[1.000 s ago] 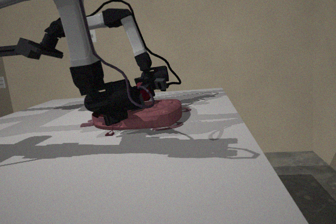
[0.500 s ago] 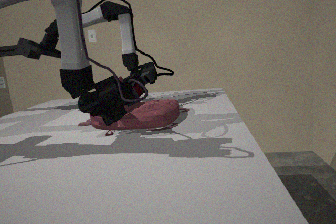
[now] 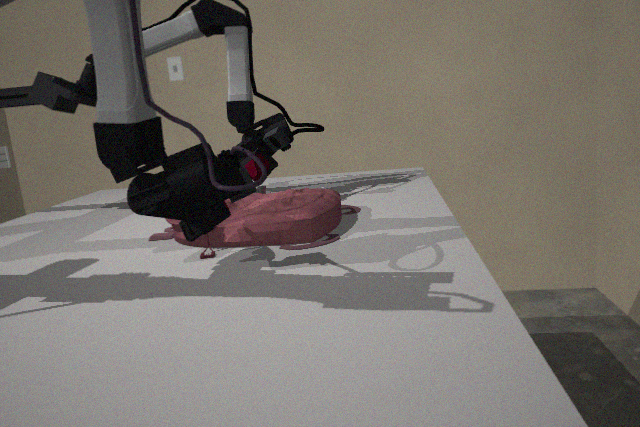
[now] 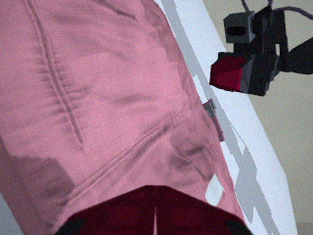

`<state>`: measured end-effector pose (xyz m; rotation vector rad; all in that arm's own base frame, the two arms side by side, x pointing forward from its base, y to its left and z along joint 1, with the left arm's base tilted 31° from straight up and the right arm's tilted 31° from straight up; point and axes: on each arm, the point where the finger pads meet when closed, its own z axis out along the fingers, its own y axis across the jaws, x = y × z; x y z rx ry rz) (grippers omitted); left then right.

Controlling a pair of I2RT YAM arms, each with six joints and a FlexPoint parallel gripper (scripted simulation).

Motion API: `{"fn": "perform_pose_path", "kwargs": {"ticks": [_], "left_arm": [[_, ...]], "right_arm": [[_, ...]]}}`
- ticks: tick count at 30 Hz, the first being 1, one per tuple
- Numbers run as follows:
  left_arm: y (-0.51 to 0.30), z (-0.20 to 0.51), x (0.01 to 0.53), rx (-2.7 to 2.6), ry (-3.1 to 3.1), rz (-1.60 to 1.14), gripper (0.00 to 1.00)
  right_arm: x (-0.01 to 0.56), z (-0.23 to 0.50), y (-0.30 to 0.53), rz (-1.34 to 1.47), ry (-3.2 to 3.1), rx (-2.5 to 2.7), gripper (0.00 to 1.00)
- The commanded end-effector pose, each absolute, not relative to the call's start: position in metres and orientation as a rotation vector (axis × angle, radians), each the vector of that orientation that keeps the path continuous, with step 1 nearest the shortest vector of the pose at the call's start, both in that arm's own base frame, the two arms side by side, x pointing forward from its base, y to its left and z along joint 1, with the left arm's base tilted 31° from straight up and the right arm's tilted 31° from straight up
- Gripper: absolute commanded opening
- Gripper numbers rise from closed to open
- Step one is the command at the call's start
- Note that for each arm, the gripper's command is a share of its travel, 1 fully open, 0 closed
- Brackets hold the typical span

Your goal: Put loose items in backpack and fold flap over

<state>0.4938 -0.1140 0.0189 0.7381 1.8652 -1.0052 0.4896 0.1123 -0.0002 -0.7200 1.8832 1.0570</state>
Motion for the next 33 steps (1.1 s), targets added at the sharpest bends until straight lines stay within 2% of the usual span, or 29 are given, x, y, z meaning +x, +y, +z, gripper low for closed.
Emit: {"fn": "perform_pose_path", "kwargs": {"ticks": [1,9,17,18,29,33], "left_arm": [[-0.107,0.043,0.49,0.771,1.816,-0.993,0.0],[-0.082,0.054,0.482,0.777,1.807,-0.983,0.0],[-0.091,0.05,0.477,0.787,1.814,-1.004,0.0],[-0.075,0.052,0.479,0.739,1.829,-0.93,0.9],[-0.018,0.076,0.447,0.473,1.88,-0.497,0.9],[-0.011,0.08,0.441,0.432,1.881,-0.425,0.9]], "right_arm": [[0.484,0.021,0.103,1.05,1.858,-0.749,0.0],[0.478,0.033,0.079,1.039,1.847,-0.756,0.0],[0.474,0.03,0.086,1.044,1.848,-0.771,0.0],[0.473,0.031,0.072,0.984,1.865,-0.72,0.9],[0.445,0.067,0.019,0.549,1.891,-0.462,0.9],[0.44,0.073,0.011,0.474,1.888,-0.419,0.9]]}}
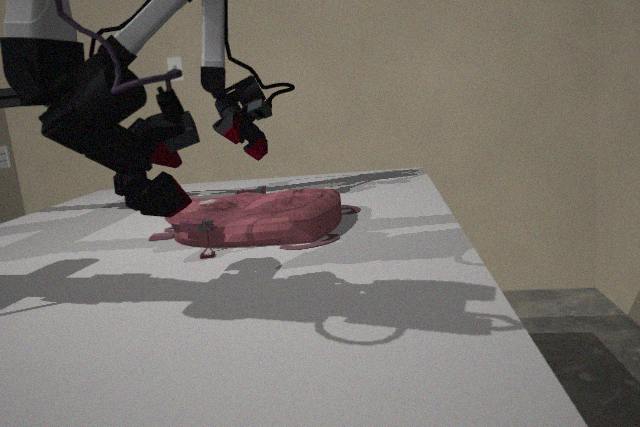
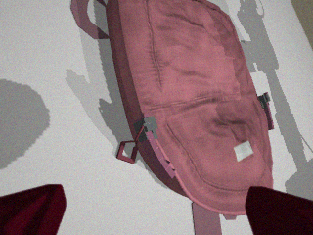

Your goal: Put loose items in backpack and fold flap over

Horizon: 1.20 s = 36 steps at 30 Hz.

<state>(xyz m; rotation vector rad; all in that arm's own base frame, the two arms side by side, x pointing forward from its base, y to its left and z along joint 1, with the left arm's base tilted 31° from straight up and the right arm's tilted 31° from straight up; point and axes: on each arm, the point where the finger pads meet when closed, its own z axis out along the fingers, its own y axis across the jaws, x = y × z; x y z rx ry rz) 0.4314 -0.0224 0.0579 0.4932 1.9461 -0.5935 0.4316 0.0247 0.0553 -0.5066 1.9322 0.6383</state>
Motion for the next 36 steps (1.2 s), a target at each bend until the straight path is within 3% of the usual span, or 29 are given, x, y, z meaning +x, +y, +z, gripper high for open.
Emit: {"fn": "perform_pose_path", "kwargs": {"ticks": [1,19,36], "left_arm": [[-0.002,0.083,0.438,0.4,1.883,-0.381,0.9],[0.085,0.118,0.394,0.029,1.813,0.222,0.9],[0.087,0.115,0.402,0.03,1.826,0.208,0.9]], "right_arm": [[0.438,0.076,0.003,0.43,1.887,-0.388,0.9],[0.4,0.128,-0.077,-0.172,1.782,-0.026,0.9],[0.4,0.12,-0.081,-0.169,1.805,-0.028,0.9]]}}
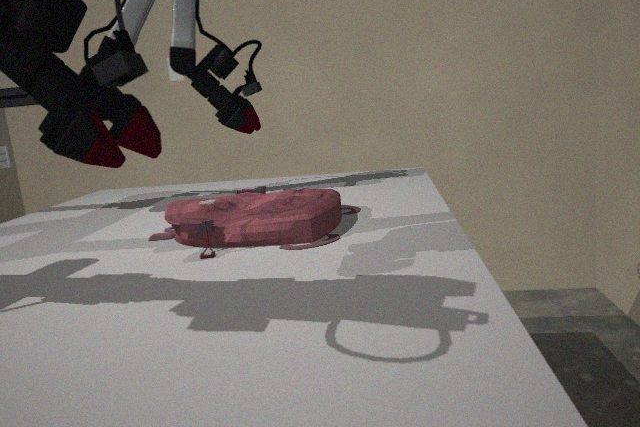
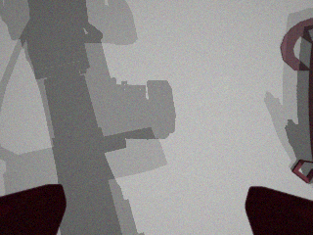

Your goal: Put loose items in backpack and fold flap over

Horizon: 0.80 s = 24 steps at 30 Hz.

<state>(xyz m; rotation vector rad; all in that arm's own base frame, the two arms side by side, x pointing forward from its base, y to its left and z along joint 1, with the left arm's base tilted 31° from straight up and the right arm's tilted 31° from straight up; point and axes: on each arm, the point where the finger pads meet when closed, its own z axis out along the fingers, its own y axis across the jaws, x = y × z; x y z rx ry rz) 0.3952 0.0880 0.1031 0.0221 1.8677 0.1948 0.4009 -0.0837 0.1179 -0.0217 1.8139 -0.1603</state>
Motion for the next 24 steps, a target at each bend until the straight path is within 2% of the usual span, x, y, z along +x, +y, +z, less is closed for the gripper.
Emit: {"fn": "perform_pose_path", "kwargs": {"ticks": [1,24], "left_arm": [[0.0873,0.1143,0.4014,0.028,1.827,0.209,0.9],[0.0847,0.1117,0.3979,0.028,1.836,0.203,0.9]], "right_arm": [[0.3997,0.1197,-0.0803,-0.169,1.805,-0.027,0.9],[0.4008,0.1205,-0.0793,-0.165,1.803,-0.025,0.9]]}}
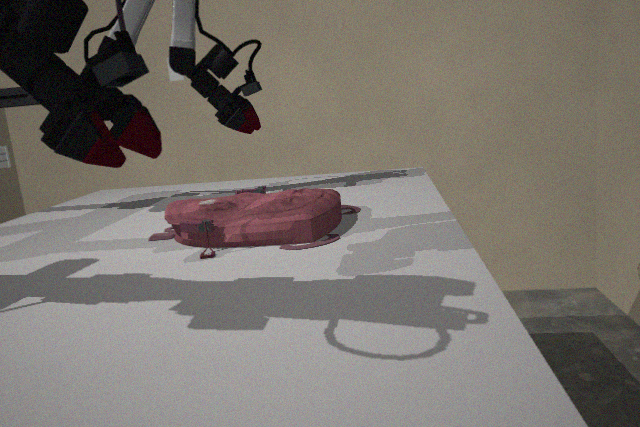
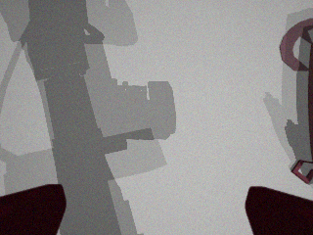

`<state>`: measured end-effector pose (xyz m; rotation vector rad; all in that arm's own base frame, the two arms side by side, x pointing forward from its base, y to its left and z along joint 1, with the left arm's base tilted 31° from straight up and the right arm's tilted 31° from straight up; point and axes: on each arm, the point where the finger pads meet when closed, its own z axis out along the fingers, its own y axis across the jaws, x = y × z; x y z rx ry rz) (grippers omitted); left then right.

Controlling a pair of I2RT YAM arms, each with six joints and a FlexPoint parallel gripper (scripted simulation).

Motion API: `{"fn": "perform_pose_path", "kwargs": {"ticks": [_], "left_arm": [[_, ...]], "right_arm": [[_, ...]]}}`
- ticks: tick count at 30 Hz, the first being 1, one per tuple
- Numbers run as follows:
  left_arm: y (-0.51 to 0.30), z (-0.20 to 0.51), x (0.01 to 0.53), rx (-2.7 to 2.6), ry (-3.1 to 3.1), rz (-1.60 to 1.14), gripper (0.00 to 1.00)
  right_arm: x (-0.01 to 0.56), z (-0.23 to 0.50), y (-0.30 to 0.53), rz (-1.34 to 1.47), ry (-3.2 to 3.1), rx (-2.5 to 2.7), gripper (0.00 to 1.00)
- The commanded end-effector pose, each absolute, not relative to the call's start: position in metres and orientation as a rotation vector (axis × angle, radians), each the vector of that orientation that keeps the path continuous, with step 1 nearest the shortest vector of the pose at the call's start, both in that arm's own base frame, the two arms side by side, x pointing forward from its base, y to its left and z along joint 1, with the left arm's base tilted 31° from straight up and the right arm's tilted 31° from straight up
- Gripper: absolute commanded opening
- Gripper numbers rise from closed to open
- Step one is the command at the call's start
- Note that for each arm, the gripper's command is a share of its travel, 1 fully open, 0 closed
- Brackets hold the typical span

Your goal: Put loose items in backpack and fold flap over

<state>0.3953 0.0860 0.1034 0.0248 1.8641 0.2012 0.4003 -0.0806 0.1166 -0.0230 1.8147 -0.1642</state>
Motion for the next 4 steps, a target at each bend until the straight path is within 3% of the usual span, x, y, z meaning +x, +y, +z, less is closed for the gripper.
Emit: {"fn": "perform_pose_path", "kwargs": {"ticks": [1,4], "left_arm": [[0.0847,0.1117,0.3979,0.028,1.836,0.203,0.9],[0.0847,0.1117,0.3979,0.028,1.836,0.203,0.9]], "right_arm": [[0.4008,0.1205,-0.0793,-0.165,1.803,-0.025,0.9],[0.4008,0.1205,-0.0793,-0.165,1.803,-0.025,0.9]]}}
